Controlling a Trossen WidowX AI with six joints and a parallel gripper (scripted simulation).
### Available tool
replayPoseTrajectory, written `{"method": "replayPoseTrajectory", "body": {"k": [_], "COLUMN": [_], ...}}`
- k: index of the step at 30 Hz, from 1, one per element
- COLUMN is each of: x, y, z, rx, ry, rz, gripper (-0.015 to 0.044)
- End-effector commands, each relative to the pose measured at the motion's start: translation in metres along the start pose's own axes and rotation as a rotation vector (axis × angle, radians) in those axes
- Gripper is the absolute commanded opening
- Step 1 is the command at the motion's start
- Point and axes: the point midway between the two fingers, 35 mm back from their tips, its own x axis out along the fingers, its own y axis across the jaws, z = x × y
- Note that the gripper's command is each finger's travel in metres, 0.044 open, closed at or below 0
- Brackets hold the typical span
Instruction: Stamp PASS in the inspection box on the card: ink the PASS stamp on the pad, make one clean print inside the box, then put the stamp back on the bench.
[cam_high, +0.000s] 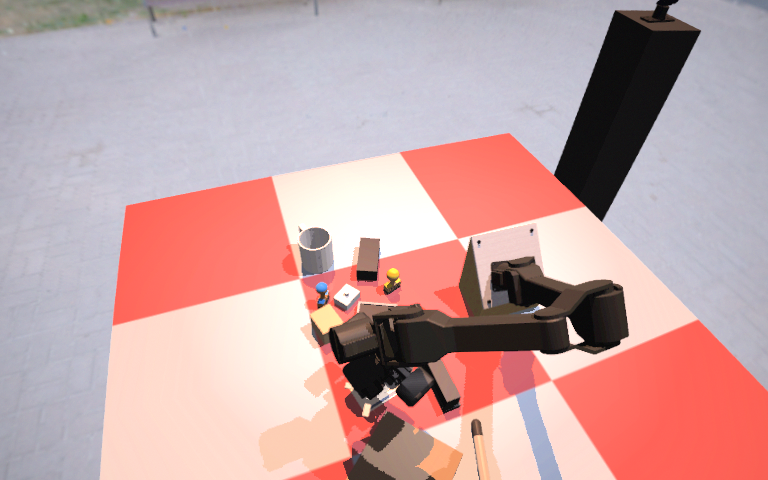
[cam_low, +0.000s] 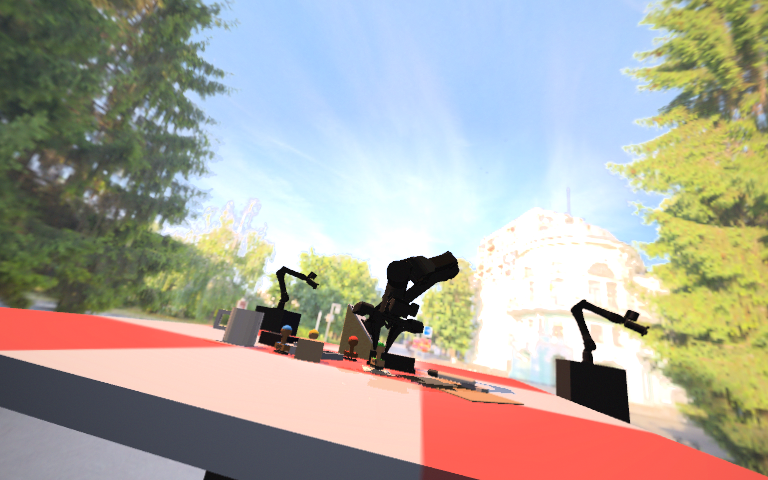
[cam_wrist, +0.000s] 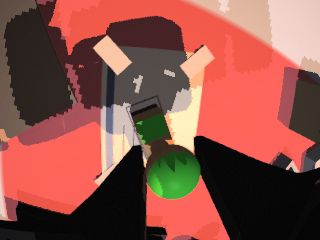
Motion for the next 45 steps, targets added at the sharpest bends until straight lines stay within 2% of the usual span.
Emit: {"method": "replayPoseTrajectory", "body": {"k": [1,45], "x": [0.0005,0.0055], "y": [-0.0006,0.0001], "z": [-0.0003,-0.0006], "rx": [0.006,0.006], "ry": [0.001,0.001], "rz": [-0.003,-0.003], "gripper": [0.0000,0.0000]}}
